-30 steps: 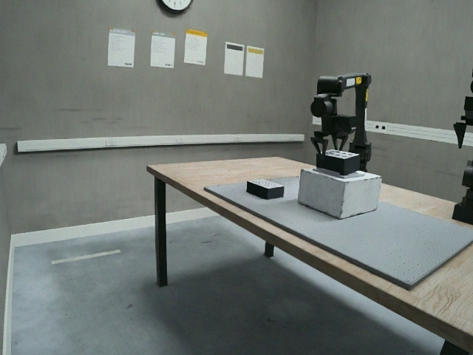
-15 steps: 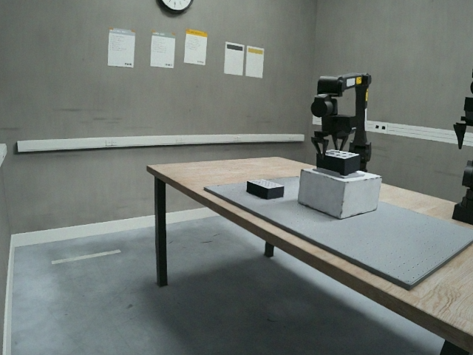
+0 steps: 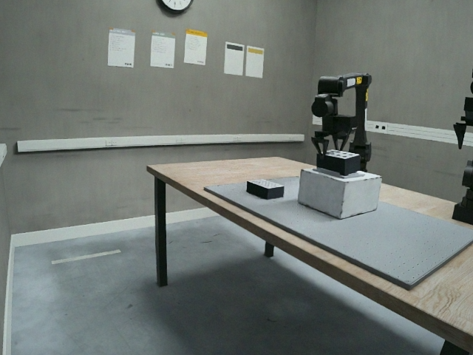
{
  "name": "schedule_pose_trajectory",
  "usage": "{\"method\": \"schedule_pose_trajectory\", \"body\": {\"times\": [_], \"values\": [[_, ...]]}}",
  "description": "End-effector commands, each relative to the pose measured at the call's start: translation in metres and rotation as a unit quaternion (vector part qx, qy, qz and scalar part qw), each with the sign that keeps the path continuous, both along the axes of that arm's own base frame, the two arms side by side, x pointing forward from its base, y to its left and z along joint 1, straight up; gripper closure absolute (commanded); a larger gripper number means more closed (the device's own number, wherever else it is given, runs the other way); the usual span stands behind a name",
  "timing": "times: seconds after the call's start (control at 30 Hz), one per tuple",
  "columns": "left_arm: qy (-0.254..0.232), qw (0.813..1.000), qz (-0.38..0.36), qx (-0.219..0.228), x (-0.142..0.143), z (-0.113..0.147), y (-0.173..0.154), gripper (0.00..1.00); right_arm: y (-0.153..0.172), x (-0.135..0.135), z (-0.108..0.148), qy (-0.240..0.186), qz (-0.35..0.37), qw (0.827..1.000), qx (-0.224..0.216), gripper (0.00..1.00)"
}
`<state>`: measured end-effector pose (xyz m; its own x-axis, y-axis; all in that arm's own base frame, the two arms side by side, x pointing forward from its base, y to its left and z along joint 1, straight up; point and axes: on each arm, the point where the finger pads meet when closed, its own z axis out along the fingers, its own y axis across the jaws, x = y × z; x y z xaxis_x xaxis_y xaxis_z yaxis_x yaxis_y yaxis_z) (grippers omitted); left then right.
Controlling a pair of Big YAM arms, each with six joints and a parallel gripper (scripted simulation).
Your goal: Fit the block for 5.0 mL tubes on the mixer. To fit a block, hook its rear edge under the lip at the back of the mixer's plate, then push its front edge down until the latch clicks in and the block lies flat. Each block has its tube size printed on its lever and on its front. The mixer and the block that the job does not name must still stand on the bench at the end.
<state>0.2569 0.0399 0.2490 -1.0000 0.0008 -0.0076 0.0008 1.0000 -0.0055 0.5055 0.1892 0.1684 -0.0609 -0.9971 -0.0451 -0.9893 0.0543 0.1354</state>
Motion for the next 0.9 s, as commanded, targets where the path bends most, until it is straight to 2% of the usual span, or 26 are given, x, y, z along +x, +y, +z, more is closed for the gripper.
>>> {"method": "schedule_pose_trajectory", "body": {"times": [0.0, 0.47, 0.87], "values": [[-0.031, 1.0, 0.003, 0.005, 0.01, 0.026, 0.003, 0.0, 0.016, 0.011, 0.032, -0.052, -0.002, 0.998, 0.024, 1.0], [-0.034, 0.999, 0.003, 0.006, 0.012, 0.03, 0.004, 0.0, 0.011, 0.011, 0.031, -0.056, -0.002, 0.998, 0.02, 1.0], [-0.01, 1.0, 0.003, 0.002, 0.001, 0.011, 0.002, 0.0, 0.007, 0.011, 0.03, -0.062, -0.002, 0.998, 0.016, 1.0]]}}
